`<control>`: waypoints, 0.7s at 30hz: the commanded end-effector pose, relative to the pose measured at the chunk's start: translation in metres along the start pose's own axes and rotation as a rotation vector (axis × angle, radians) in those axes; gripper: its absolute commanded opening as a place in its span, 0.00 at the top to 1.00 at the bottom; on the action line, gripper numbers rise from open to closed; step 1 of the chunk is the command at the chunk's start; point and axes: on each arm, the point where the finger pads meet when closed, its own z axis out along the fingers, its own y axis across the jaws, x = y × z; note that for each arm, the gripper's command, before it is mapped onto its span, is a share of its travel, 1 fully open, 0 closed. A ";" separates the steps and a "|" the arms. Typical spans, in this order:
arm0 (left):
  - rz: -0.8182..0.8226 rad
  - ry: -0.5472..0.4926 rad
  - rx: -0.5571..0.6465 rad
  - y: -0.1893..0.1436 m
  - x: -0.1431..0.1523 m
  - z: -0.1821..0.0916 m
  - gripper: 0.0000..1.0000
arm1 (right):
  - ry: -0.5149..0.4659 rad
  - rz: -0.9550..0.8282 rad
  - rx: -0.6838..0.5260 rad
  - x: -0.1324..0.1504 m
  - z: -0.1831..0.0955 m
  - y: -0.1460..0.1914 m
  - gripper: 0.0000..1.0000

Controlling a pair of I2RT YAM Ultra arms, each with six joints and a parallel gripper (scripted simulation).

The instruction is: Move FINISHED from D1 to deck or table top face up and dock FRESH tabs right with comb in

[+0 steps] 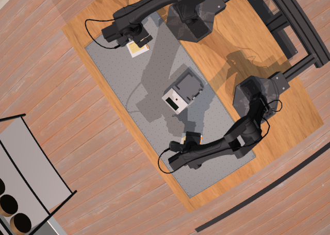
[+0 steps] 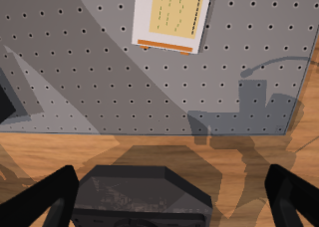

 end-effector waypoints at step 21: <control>0.277 -0.004 -0.003 -0.002 -0.004 0.000 1.00 | -0.029 0.009 0.014 -0.006 -0.011 -0.006 0.00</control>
